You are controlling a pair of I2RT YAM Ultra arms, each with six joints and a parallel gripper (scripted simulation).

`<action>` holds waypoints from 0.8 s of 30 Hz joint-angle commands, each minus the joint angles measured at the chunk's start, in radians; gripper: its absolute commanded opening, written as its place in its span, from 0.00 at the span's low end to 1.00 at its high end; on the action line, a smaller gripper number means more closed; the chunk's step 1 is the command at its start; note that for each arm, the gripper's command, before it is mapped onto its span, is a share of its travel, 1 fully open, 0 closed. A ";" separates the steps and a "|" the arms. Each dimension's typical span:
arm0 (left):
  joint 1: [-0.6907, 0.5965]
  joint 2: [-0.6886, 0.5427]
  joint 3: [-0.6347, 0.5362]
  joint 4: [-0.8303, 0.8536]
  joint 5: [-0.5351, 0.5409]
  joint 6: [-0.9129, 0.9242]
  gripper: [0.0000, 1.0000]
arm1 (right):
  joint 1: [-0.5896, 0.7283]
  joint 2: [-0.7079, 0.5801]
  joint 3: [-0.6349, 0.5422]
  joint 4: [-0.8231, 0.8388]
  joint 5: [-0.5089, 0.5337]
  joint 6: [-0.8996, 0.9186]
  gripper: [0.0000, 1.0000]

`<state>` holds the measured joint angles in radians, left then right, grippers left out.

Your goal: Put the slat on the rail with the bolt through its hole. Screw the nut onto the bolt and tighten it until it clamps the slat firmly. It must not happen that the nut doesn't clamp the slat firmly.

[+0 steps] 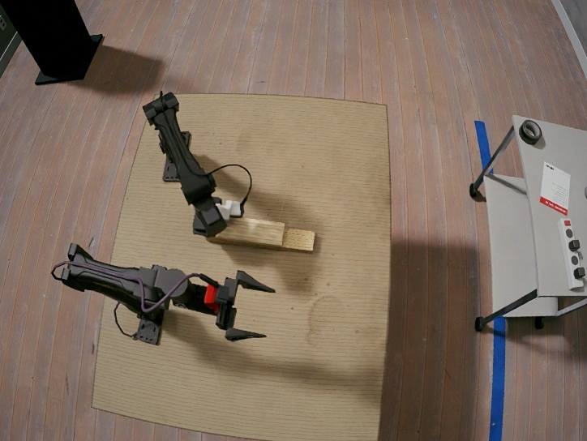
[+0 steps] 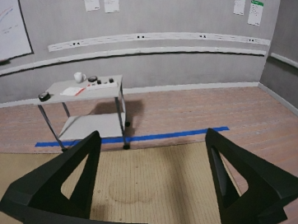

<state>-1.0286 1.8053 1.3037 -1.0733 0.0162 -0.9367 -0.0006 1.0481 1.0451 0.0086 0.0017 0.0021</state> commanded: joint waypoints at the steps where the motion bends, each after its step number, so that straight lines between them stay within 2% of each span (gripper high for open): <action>1: -0.008 -0.006 -0.009 0.029 -0.016 -0.007 0.72 | 0.001 -0.003 0.007 -0.004 -0.002 -0.002 1.00; 24: -0.008 0.009 -0.047 0.082 -0.016 -0.006 0.72 | 0.001 -0.003 0.007 -0.004 -0.002 -0.002 1.00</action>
<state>-1.0286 1.8233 1.2671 -1.0199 0.0147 -0.9375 -0.0006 1.0481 1.0451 0.0086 0.0017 0.0021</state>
